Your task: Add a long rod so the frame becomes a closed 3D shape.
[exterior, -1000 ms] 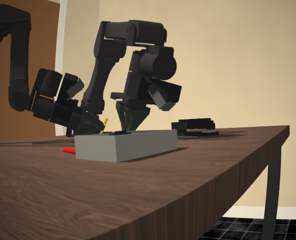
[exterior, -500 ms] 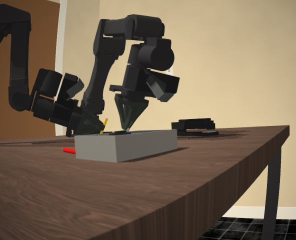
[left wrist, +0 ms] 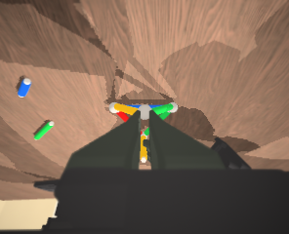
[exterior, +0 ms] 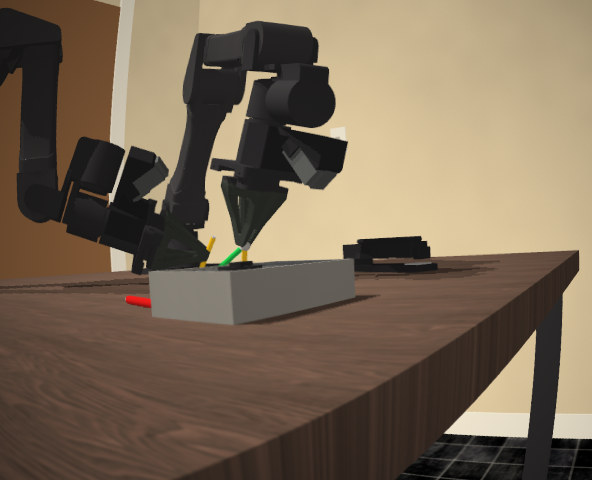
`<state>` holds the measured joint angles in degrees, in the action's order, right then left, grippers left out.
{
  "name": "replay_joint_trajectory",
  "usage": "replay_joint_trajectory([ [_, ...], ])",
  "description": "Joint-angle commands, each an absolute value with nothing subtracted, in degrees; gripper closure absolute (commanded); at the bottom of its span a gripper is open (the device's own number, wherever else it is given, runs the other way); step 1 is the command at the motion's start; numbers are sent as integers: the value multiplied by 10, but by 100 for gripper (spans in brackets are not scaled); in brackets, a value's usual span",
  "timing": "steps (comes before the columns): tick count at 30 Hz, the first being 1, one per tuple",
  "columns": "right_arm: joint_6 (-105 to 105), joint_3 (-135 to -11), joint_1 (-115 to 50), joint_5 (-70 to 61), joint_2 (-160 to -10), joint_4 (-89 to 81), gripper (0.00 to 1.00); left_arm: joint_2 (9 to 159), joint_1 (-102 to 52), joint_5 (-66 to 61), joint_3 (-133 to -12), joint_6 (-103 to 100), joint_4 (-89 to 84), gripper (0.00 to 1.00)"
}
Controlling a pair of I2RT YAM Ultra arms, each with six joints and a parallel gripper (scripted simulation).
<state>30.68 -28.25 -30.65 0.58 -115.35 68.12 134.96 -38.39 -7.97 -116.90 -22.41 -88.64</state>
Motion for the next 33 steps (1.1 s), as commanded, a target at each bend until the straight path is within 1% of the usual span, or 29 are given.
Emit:
replay_joint_trajectory([
  [1, 307, -280, -307, 16, -1152, 686, 100, 1331, -386, -88, -1166, -227, -897, 100],
  [22, 307, -280, -307, 16, -1152, 686, 100, 1289, -401, -91, -1104, -237, -900, 100],
  [24, 307, -280, -307, 16, -1152, 686, 100, 1276, -403, -91, -1087, -240, -875, 100],
  [26, 307, -280, -307, 16, -1152, 686, 100, 1290, -398, -91, -1106, -242, -900, 100],
  [33, 307, -280, -307, 16, -1152, 686, 100, 1275, -405, -92, -1088, -244, -900, 100],
])
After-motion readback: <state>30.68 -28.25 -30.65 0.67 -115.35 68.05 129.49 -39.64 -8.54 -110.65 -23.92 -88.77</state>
